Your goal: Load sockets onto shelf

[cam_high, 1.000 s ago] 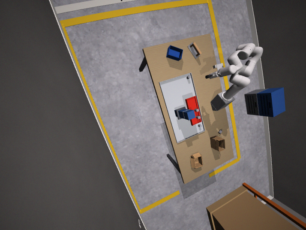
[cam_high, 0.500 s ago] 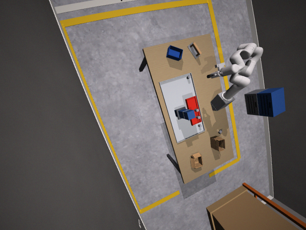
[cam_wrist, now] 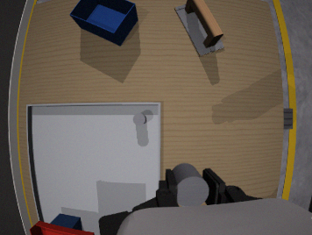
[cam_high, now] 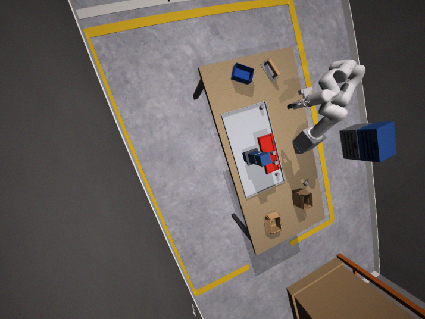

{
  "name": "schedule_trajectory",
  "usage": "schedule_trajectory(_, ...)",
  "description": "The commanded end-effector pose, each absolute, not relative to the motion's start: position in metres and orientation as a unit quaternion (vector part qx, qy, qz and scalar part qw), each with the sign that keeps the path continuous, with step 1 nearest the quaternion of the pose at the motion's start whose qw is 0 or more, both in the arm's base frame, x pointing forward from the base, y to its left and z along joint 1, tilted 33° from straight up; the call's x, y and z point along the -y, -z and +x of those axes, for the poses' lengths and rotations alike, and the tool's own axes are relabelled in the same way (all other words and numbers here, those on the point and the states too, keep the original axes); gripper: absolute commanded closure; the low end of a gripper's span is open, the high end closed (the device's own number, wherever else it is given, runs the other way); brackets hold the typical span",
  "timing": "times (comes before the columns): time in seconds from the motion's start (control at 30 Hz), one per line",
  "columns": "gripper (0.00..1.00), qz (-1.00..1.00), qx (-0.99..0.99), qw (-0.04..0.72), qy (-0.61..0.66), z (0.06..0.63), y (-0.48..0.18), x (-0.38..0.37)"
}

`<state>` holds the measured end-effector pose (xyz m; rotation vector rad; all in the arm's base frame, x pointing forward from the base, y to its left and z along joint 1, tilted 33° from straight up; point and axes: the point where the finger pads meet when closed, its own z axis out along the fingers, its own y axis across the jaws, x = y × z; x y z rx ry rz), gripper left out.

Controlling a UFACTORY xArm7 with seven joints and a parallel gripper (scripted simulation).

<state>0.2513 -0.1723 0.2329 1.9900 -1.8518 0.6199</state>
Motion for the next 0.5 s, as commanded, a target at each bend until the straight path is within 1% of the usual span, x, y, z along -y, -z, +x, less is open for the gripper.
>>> schedule_trajectory(0.0, 1.0, 0.712, 0.645, 0.172, -0.216, 0.269, -0.218, 0.14)
schedule_trajectory(0.03, 1.0, 0.716, 0.642, 0.171, -0.213, 0.278, -0.207, 0.121)
schedule_trajectory(0.07, 1.0, 0.716, 0.642, 0.171, -0.213, 0.278, -0.207, 0.121)
schedule_trajectory(0.1, 1.0, 0.72, 0.64, 0.17, -0.21, 0.285, -0.195, 0.1)
schedule_trajectory(0.2, 1.0, 0.72, 0.64, 0.17, -0.21, 0.285, -0.195, 0.1)
schedule_trajectory(0.27, 1.0, 0.721, 0.639, 0.171, -0.207, 0.294, -0.168, 0.054)
schedule_trajectory(0.33, 1.0, 0.721, 0.639, 0.171, -0.207, 0.294, -0.168, 0.054)
schedule_trajectory(0.37, 1.0, 0.719, 0.64, 0.172, -0.208, 0.295, -0.155, 0.034)
schedule_trajectory(0.47, 1.0, 0.716, 0.643, 0.174, -0.21, 0.295, -0.142, 0.016)
